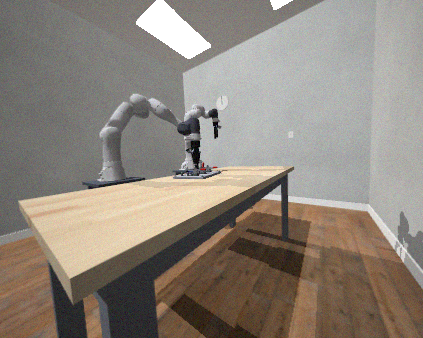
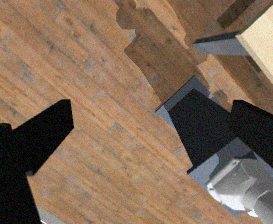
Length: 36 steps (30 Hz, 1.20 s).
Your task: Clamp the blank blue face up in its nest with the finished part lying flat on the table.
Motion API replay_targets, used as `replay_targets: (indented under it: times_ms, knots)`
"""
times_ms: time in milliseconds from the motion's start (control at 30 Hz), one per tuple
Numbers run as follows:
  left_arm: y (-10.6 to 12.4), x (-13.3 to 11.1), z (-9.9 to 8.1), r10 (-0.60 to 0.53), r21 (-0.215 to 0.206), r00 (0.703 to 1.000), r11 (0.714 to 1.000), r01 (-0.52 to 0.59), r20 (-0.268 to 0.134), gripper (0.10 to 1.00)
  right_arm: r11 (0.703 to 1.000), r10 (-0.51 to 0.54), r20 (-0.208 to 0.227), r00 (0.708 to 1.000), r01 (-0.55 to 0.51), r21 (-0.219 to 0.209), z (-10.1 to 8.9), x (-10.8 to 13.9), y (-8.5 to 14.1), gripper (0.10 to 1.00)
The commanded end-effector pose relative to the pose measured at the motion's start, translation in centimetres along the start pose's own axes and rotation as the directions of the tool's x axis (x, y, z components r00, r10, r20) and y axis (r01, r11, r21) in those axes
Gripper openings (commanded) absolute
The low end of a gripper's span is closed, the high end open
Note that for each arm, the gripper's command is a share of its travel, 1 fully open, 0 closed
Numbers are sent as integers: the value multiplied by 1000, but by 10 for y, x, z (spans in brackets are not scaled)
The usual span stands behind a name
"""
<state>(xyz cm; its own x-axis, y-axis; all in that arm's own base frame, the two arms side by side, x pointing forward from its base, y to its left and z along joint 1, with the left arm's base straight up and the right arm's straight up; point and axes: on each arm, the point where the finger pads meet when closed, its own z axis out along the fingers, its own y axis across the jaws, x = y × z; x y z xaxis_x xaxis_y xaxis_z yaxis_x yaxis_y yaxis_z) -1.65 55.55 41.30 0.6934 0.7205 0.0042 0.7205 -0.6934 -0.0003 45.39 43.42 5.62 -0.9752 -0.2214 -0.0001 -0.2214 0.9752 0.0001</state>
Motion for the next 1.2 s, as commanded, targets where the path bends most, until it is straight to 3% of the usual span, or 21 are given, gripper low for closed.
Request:
replay_targets:
  times_ms: [0, 1167]
  knots:
    - [0, 0, 0, 0, 0, 1000, 1000, 0, 0, 1000, 1000, -2, 0, 1000, 2, 0, 1, 0, -1, 99]
    - [0, 0, 0, 0, 0, 1000, 1000, 0, 0, 1000, 1000, -2, 0, 1000, 2, 0, 1, 0, -8, 99]
